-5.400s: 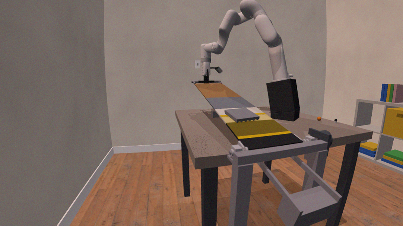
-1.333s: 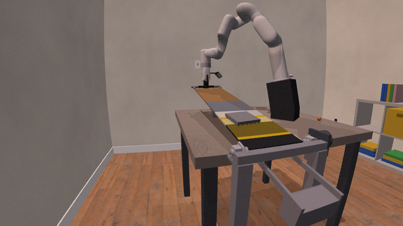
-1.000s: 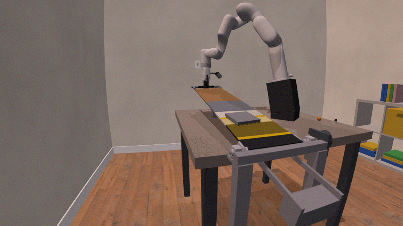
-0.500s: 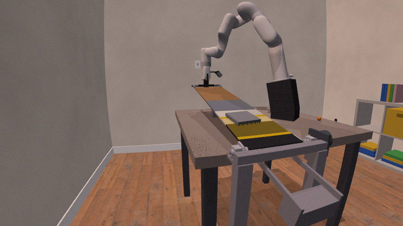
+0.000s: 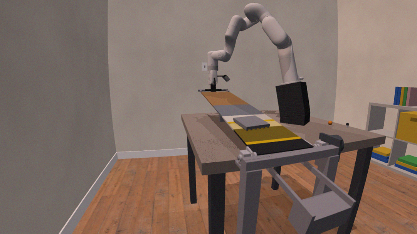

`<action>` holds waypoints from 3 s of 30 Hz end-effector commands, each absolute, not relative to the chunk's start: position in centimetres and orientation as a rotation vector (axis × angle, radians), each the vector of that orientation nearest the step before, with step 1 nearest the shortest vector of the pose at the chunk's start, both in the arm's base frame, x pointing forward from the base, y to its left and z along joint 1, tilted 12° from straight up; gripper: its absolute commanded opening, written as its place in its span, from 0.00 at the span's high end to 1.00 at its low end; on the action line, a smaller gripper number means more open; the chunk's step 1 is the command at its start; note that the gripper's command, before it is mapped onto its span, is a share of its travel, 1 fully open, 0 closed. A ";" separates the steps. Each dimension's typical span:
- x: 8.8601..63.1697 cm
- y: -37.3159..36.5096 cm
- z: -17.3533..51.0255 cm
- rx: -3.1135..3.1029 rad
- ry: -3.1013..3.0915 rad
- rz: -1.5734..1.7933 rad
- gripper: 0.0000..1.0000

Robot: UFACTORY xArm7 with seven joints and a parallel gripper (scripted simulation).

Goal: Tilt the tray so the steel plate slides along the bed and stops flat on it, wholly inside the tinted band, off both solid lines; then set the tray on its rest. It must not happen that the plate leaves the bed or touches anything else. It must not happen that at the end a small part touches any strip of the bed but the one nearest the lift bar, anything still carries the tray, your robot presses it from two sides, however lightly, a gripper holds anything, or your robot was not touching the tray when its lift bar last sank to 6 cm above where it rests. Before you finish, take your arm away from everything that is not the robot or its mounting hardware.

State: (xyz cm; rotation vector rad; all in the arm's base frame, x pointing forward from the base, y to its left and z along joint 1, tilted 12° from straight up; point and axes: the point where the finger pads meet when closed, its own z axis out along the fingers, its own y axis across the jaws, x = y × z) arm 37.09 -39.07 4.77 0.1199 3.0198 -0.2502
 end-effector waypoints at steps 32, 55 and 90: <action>37.2 -39.3 4.8 0.120 3.016 -0.255 1.00; 37.2 -39.3 4.7 0.120 3.016 -0.255 1.00; 37.3 -39.3 4.5 0.120 3.016 -0.255 1.00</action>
